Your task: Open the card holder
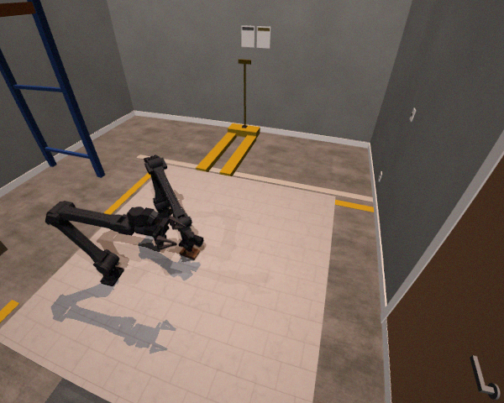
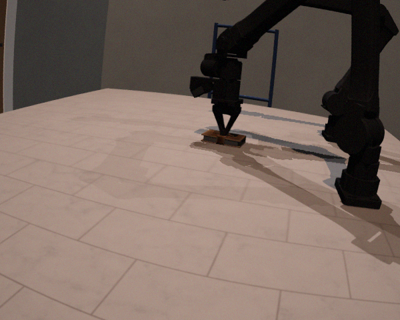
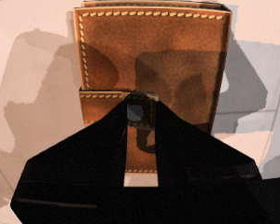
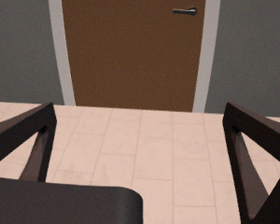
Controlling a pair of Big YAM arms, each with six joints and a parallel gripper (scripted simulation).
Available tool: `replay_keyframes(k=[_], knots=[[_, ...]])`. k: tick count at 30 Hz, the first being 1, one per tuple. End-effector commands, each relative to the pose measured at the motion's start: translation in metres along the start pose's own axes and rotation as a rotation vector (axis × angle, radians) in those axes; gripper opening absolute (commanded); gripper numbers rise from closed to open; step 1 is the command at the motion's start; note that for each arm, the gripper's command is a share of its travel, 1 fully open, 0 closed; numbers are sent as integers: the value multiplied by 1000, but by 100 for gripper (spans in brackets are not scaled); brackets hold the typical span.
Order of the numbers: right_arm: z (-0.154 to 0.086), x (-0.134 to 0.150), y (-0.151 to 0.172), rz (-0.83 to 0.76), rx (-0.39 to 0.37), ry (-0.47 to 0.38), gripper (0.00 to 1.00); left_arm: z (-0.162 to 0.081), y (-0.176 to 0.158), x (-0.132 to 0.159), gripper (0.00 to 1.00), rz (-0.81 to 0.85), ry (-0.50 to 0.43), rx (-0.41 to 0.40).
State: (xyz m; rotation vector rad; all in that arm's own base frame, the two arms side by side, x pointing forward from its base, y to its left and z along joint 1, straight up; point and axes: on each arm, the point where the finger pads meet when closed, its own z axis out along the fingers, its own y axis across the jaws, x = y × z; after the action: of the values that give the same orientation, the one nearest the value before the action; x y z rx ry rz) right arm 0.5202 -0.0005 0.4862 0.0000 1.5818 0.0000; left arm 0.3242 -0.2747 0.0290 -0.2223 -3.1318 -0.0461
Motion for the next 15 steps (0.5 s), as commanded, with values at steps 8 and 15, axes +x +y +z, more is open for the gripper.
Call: replay_keyframes(k=[8, 15], knots=[[-2, -26, 0, 0, 0, -46, 100, 55, 23, 32, 11, 2, 125, -38], [-2, -26, 0, 0, 0, -46, 100, 55, 23, 32, 11, 5, 122, -1]])
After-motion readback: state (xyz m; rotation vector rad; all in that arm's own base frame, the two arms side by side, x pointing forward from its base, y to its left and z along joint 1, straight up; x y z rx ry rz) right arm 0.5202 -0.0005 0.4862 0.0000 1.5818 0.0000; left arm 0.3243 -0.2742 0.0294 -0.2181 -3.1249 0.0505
